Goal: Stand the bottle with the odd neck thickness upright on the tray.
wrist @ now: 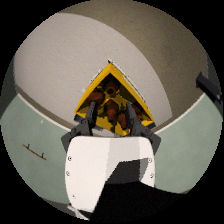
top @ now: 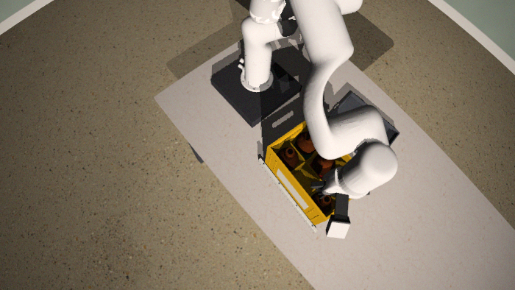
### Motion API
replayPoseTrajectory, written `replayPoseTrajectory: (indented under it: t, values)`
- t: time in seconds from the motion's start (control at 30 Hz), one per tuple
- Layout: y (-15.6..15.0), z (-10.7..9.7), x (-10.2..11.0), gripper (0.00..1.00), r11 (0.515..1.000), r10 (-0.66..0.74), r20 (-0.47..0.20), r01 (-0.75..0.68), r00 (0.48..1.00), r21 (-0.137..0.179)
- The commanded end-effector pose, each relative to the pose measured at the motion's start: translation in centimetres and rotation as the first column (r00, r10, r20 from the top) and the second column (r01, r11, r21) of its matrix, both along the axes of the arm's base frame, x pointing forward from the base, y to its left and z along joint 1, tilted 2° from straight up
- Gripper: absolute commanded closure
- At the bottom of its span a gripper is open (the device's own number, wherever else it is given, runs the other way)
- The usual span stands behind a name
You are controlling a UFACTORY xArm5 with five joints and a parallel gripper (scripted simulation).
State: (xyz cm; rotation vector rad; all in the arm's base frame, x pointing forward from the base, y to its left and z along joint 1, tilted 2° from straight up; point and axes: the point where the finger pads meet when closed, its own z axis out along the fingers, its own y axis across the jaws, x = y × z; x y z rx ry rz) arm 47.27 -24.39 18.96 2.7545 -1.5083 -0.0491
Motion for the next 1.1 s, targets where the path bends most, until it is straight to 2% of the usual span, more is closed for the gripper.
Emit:
replayPoseTrajectory:
  t: [0.0,1.07]
  values:
    - [-0.1,0.0,0.1,0.35,1.0,0.0,0.004,0.0,1.0,-0.002]
    - [0.0,-3.2,0.1,0.35,1.0,0.0,0.004,0.0,1.0,-0.002]
